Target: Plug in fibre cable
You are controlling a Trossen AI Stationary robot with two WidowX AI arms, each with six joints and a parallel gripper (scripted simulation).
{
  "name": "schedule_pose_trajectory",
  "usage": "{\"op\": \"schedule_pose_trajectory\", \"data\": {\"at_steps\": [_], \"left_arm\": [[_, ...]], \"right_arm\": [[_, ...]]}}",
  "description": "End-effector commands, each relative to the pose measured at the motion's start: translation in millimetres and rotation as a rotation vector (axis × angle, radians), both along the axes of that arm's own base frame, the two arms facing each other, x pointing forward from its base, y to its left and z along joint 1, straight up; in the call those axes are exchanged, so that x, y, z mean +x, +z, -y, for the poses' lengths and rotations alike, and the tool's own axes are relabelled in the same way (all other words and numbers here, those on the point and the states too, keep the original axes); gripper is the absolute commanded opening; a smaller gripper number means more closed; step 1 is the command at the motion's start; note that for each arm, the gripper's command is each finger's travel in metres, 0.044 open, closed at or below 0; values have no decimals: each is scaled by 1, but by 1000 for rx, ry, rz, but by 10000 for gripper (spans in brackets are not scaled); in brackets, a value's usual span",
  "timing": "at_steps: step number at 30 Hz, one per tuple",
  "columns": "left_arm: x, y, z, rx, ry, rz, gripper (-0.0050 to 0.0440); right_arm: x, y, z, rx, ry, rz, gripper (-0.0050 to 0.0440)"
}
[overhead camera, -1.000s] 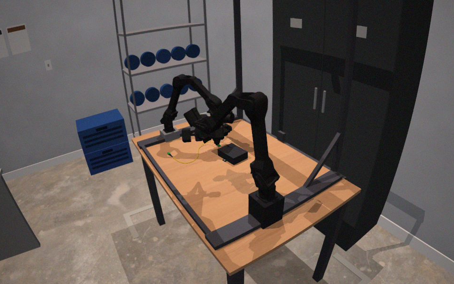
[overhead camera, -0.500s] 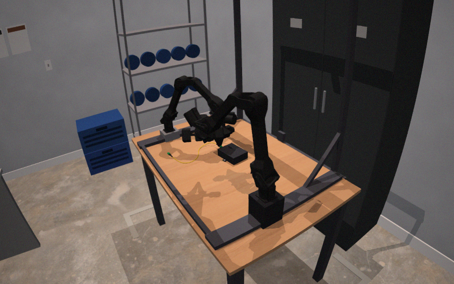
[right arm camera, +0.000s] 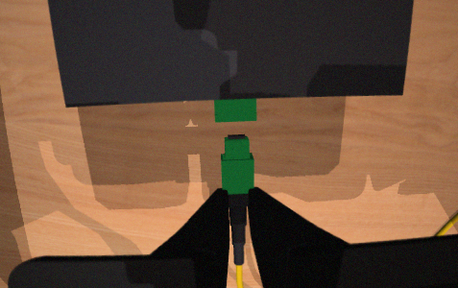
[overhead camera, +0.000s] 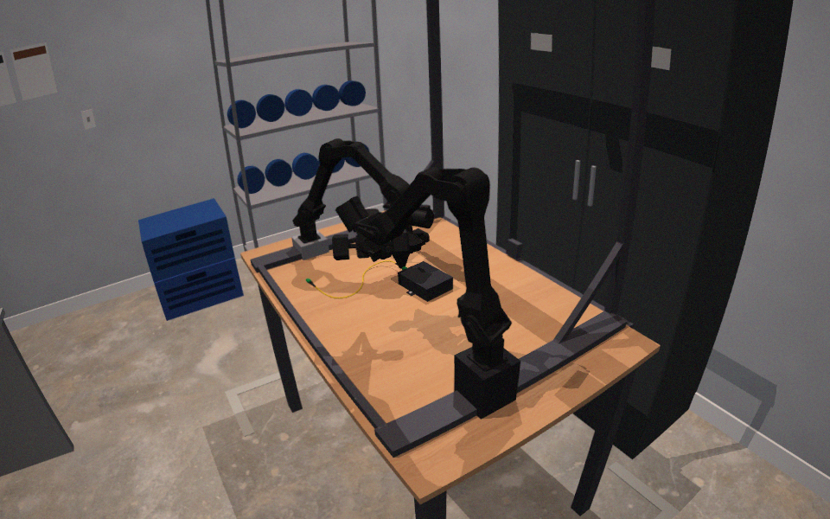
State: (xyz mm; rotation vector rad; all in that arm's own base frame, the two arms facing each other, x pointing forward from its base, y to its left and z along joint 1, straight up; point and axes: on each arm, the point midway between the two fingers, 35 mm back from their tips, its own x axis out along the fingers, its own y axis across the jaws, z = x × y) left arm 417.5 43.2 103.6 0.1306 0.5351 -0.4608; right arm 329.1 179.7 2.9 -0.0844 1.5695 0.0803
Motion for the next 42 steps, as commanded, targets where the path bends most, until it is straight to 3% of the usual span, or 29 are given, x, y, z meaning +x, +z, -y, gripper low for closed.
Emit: {"op": "schedule_pose_trajectory", "data": {"at_steps": [1,42], "left_arm": [[2,9,-1,7,0,22,-50],[2,9,-1,7,0,22,-50]], "right_arm": [[9,22,-5,26,2,52,0],[14,10,-3,12,1,26,0]]}}
